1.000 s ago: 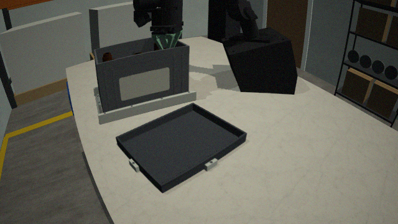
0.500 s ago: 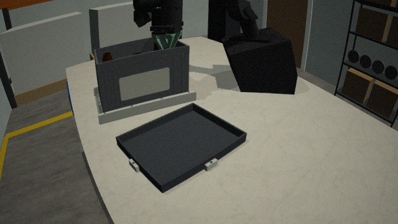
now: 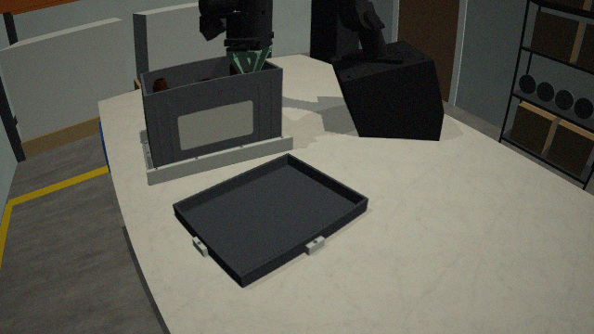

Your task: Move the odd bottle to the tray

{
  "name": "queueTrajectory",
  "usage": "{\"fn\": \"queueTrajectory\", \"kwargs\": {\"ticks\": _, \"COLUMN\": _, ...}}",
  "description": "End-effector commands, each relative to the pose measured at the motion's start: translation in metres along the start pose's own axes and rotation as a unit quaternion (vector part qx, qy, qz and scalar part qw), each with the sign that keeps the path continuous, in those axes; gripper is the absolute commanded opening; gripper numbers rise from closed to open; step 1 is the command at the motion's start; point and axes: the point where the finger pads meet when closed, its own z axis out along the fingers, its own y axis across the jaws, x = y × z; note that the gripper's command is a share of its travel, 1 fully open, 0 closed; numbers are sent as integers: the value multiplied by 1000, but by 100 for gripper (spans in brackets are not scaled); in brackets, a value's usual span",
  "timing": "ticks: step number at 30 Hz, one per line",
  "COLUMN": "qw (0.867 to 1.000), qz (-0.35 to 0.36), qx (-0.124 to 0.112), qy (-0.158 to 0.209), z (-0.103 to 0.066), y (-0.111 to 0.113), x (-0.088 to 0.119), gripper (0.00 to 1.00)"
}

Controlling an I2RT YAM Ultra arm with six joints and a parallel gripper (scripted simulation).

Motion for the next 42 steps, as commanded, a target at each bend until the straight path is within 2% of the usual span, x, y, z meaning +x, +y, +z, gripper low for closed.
{"fn": "queueTrajectory", "kwargs": {"ticks": 1, "qw": 1000, "qz": 1, "qx": -5, "qy": -8, "z": -3, "y": 1, "x": -3, "gripper": 0}}
{"fn": "queueTrajectory", "kwargs": {"ticks": 28, "qw": 1000, "qz": 1, "qx": -5, "qy": -8, "z": -3, "y": 1, "x": -3, "gripper": 0}}
{"fn": "queueTrajectory", "kwargs": {"ticks": 29, "qw": 1000, "qz": 1, "qx": -5, "qy": -8, "z": -3, "y": 1, "x": -3, "gripper": 61}}
{"fn": "queueTrajectory", "kwargs": {"ticks": 42, "qw": 1000, "qz": 1, "qx": -5, "qy": -8, "z": -3, "y": 1, "x": -3, "gripper": 61}}
